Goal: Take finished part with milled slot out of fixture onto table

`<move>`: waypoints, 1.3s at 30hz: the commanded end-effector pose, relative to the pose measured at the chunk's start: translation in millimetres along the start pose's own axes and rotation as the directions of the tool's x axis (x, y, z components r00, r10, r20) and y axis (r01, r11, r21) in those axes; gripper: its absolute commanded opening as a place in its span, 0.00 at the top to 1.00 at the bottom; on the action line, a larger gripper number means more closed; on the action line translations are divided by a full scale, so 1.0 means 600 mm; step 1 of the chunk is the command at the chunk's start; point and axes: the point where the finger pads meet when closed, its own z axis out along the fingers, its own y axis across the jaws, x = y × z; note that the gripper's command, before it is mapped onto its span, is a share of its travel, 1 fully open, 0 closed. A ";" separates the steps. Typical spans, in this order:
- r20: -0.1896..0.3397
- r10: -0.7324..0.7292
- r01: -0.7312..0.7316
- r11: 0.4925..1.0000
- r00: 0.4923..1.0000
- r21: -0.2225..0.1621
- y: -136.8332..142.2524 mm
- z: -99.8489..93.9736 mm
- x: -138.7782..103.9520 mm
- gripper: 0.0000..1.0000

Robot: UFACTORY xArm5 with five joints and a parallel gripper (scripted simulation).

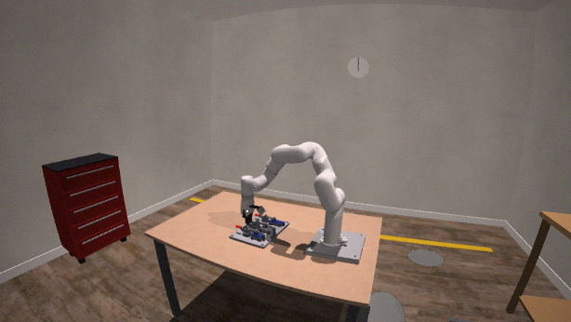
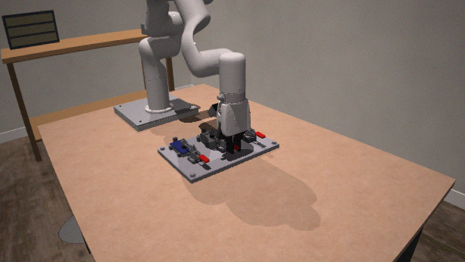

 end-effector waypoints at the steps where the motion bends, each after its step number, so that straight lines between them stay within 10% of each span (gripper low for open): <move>1: 0.004 0.000 0.000 1.000 1.000 0.000 0.000 -0.003 -0.003 1.00; 39: 0.004 0.000 0.000 1.000 1.000 0.000 0.000 -0.018 0.004 1.00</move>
